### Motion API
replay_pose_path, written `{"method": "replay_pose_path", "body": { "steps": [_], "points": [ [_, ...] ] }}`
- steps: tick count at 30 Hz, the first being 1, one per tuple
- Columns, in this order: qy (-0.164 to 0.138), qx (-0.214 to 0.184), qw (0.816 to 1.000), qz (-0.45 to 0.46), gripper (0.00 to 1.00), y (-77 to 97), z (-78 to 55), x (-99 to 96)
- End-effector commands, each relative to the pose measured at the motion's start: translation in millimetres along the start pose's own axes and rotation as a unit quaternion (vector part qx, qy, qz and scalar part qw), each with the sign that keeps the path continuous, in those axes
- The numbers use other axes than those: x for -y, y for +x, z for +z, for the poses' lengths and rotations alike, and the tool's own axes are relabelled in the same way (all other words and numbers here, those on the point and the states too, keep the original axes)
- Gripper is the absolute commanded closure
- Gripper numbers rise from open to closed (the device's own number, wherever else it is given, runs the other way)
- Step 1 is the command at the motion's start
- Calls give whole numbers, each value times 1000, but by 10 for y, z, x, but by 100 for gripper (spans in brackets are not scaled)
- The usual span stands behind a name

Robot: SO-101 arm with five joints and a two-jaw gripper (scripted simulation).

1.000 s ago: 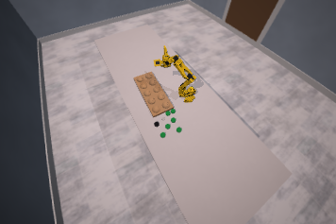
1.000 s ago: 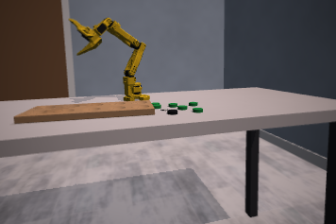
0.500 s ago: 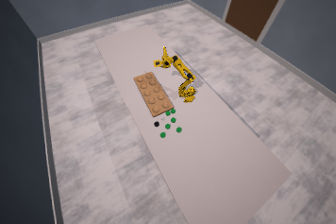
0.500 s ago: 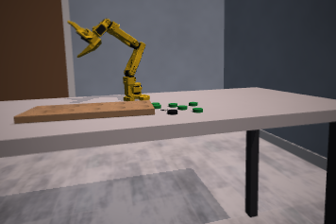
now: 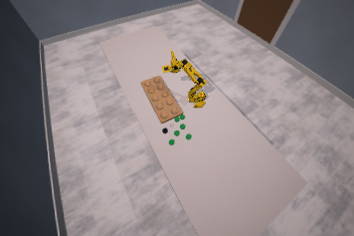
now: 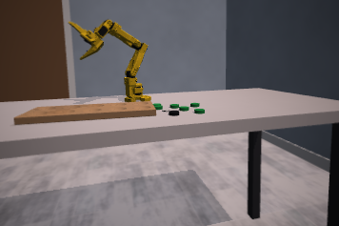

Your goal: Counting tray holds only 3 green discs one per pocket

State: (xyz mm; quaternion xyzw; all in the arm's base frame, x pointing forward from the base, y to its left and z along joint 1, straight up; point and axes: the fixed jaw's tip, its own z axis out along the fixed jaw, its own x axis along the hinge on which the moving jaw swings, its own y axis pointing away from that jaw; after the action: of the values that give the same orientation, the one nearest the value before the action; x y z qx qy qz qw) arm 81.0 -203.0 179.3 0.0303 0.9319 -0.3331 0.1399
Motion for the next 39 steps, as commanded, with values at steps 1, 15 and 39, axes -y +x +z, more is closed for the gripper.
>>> {"method": "replay_pose_path", "body": {
  "steps": [1,15,39],
  "points": [
    [22,16,999,-29,0,-41,-101,23],
    [8,34,976,-217,0,-47,-180,-241],
    [8,100,728,-678,0,55,-227,-921]
  ]
}}
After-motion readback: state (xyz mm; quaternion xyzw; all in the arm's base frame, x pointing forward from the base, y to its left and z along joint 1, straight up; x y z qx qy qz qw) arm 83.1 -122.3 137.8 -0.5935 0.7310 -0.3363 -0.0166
